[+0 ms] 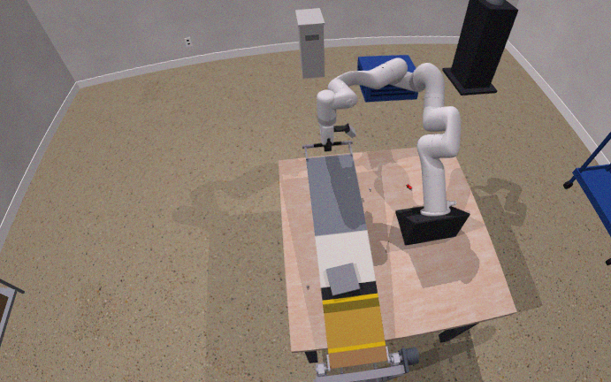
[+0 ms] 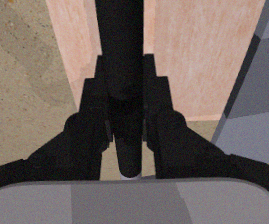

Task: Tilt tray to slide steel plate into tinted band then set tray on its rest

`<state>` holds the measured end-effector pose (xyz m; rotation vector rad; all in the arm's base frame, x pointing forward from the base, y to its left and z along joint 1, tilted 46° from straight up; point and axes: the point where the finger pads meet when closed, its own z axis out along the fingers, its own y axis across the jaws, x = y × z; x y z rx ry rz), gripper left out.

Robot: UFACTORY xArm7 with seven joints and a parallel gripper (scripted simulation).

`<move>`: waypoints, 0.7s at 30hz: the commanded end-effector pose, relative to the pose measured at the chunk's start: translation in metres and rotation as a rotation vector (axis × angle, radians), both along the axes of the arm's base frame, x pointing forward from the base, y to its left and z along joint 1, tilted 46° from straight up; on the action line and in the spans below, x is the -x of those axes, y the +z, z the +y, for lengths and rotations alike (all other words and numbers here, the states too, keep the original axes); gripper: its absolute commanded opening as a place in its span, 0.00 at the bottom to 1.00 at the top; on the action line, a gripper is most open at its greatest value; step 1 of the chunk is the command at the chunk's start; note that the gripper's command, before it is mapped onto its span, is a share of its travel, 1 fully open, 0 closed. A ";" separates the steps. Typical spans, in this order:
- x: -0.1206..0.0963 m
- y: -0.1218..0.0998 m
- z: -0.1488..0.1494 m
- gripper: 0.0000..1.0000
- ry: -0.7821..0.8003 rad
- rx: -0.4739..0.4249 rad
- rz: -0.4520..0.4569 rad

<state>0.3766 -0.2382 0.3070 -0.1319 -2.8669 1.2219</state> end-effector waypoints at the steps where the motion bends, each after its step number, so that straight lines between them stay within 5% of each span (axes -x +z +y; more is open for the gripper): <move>1: -0.003 0.016 0.023 0.00 0.005 0.001 -0.004; 5: -0.007 0.046 0.071 0.00 0.005 0.001 -0.004; 10: -0.003 0.008 0.011 0.00 0.005 0.001 -0.004; 21: -0.002 0.001 0.001 0.00 0.005 0.001 -0.004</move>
